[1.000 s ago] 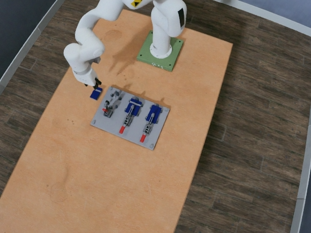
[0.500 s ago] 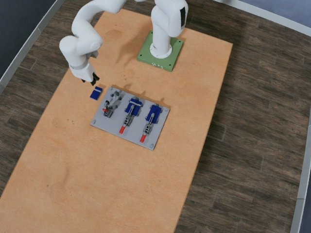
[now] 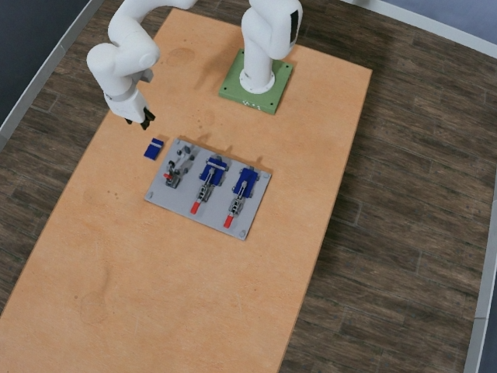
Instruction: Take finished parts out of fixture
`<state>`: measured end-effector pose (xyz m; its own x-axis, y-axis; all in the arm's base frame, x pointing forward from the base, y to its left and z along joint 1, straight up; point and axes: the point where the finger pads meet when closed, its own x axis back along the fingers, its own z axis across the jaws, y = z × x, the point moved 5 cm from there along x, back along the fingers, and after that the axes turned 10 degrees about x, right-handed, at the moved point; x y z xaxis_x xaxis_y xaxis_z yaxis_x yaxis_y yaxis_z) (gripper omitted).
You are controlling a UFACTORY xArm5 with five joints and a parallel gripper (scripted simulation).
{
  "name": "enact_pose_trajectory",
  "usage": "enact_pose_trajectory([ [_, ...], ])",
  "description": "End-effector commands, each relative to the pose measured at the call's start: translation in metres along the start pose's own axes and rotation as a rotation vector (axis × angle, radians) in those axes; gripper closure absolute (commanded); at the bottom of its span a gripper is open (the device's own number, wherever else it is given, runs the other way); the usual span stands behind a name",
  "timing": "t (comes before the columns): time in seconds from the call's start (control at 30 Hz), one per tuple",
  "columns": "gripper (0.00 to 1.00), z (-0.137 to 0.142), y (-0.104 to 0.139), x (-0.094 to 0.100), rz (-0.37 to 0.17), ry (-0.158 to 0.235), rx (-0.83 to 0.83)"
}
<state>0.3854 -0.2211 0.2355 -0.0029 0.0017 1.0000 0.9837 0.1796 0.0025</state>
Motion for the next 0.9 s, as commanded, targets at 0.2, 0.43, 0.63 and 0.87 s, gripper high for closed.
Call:
enact_pose_trajectory([
  [0.2,0.52,0.031,0.006,0.002,-0.003,-0.002,0.0],
  [0.43,0.52,0.091,0.017,0.002,-0.003,-0.001,0.0],
  [0.63,0.52,0.169,0.03,0.001,-0.002,0.001,0.0],
  [0.87,0.52,0.21,0.038,0.001,-0.002,0.001,0.0],
])
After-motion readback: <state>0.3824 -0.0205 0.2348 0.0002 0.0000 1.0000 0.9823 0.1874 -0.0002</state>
